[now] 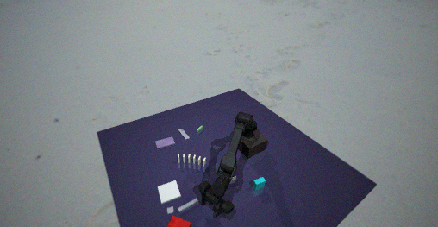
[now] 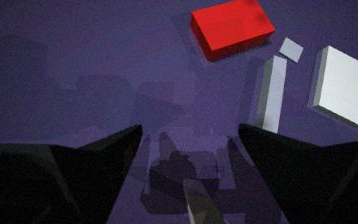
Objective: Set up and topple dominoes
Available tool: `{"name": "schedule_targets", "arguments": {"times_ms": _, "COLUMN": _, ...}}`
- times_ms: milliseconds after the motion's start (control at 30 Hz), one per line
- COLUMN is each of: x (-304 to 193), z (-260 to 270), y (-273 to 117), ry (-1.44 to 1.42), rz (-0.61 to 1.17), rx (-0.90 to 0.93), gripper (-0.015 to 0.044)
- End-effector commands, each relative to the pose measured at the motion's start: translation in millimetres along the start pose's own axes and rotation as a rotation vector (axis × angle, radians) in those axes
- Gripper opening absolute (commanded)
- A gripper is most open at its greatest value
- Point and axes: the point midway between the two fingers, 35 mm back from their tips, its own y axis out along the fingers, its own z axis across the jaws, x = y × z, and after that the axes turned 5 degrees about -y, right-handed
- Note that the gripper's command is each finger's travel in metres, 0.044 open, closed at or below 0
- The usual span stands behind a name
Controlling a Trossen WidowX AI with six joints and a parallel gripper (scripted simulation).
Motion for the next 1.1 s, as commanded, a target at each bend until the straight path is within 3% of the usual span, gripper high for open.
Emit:
{"name": "schedule_targets", "arguments": {"times_ms": 0, "x": 2, "z": -12, "y": -67, "ry": 0.118, "rz": 0.360, "rx": 0.076, "gripper": 0.0440}}
{"name": "schedule_targets", "arguments": {"times_ms": 200, "x": -16, "z": -18, "y": -94, "ry": 0.142, "rz": 0.514, "rx": 0.073, "gripper": 0.0440}}
{"name": "schedule_targets", "arguments": {"times_ms": 567, "x": -17, "z": -18, "y": -96, "ry": 0.144, "rz": 0.522, "rx": 0.073, "gripper": 0.0440}}
{"name": "schedule_targets", "arguments": {"times_ms": 867, "x": -46, "z": -12, "y": -44, "ry": 0.144, "rz": 0.522, "rx": 0.073, "gripper": 0.0440}}
{"name": "schedule_targets", "arguments": {"times_ms": 1067, "x": -50, "z": -11, "y": -37, "ry": 0.144, "rz": 0.522, "rx": 0.073, "gripper": 0.0440}}
